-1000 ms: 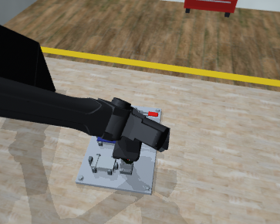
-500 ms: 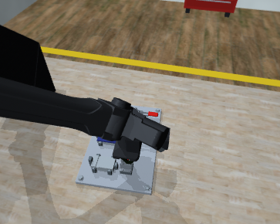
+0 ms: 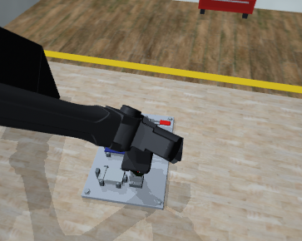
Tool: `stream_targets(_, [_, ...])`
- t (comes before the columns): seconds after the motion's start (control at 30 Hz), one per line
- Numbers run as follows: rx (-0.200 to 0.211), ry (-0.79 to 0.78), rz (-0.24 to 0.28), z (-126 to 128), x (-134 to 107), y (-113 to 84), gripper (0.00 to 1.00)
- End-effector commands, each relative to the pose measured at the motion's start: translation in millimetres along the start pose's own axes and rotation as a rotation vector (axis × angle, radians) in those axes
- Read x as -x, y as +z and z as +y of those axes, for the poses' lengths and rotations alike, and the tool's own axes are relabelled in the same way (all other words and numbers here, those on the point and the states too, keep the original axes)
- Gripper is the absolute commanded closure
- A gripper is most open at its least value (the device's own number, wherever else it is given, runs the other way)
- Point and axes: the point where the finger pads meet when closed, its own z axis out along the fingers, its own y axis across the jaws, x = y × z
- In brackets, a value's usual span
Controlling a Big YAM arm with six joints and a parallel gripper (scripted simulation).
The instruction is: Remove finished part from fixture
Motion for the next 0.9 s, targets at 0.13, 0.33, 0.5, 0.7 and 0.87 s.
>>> stream_targets(0.13, [-0.008, -0.076, 0.048, -2.1, -33.1, -32.7, 1.0])
stream_targets(0.33, [-0.008, -0.076, 0.048, -2.1, -33.1, -32.7, 1.0])
stream_targets(0.5, [-0.008, -0.076, 0.048, -2.2, -33.2, -32.8, 0.55])
stream_targets(0.7, [-0.009, -0.045, 0.053, -12.6, -28.5, -23.2, 0.55])
stream_targets(0.87, [-0.005, -0.042, 0.054, -5.0, -27.1, -13.6, 0.55])
